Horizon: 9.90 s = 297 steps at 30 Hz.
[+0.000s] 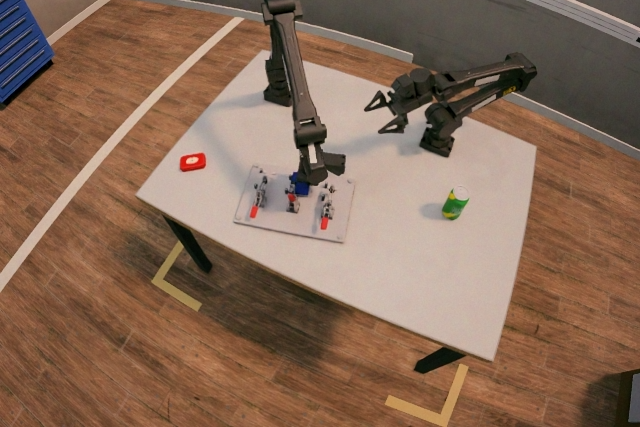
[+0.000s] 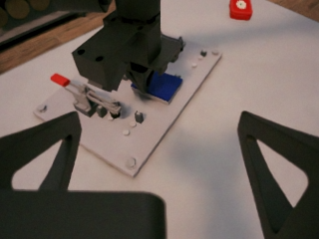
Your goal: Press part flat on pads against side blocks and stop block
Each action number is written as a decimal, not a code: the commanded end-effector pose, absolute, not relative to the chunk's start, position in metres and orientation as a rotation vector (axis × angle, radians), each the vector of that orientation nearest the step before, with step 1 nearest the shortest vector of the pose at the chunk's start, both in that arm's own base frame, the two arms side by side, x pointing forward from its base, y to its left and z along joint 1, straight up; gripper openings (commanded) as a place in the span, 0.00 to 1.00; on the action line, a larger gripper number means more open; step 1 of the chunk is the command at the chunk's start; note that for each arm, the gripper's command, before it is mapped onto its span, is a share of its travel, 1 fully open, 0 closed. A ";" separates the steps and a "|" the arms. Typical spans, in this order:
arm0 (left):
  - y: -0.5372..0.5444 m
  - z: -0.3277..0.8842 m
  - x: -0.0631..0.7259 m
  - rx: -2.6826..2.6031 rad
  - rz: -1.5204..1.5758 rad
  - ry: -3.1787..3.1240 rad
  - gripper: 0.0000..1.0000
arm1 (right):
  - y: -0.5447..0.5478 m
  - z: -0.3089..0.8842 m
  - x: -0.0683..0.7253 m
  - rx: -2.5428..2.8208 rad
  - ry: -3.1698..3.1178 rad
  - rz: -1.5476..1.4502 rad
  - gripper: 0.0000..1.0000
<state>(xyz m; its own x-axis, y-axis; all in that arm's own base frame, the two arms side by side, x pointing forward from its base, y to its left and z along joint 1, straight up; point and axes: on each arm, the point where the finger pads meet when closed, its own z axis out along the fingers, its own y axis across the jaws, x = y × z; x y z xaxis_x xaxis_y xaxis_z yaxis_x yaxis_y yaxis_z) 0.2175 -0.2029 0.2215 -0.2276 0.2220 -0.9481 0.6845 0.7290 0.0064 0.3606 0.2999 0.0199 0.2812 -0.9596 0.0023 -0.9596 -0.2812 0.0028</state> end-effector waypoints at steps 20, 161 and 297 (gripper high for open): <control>-0.206 0.253 0.221 0.689 -0.522 1.748 1.00 | 0.314 0.010 0.360 2.474 -1.883 -0.010 0.00; -0.206 0.253 0.221 0.689 -0.522 1.748 1.00 | 0.282 0.049 0.341 1.145 -2.987 -0.019 0.00; -0.206 0.253 0.221 0.689 -0.522 1.748 1.00 | 0.264 0.027 0.330 0.366 -3.205 -0.086 0.00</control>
